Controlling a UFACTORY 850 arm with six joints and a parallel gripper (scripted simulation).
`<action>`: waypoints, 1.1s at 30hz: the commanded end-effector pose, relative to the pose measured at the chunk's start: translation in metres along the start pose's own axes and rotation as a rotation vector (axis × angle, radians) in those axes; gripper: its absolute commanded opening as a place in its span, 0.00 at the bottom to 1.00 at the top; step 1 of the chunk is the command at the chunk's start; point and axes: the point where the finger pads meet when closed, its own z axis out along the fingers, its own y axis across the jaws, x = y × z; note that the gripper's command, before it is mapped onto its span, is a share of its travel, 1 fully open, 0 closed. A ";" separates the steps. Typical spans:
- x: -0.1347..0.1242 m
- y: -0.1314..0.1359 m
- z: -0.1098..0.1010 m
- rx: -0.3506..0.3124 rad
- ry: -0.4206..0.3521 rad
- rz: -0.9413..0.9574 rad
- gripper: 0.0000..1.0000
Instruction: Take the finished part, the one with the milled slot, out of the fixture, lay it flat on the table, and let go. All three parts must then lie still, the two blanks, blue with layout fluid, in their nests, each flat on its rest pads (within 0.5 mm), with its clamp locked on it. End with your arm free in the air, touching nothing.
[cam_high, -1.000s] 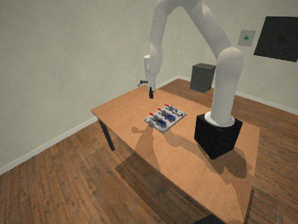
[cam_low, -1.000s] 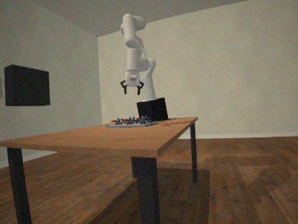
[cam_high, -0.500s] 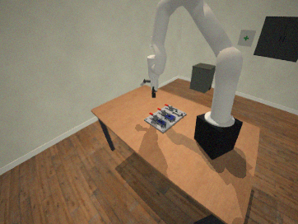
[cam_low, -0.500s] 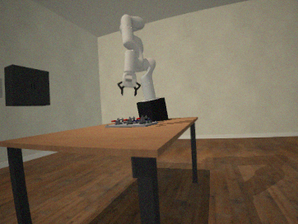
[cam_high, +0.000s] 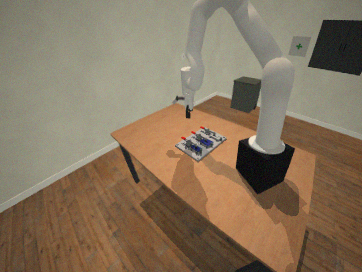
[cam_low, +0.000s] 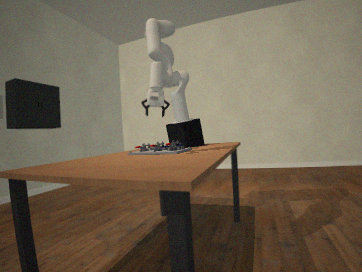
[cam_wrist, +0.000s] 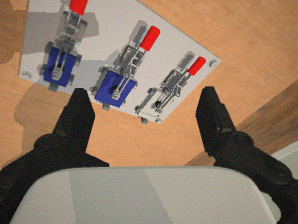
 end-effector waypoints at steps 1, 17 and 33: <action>-0.013 0.013 0.003 -0.015 0.009 0.047 1.00; -0.013 0.013 0.003 -0.015 0.009 0.047 1.00; -0.030 0.025 0.007 -0.021 0.015 0.100 1.00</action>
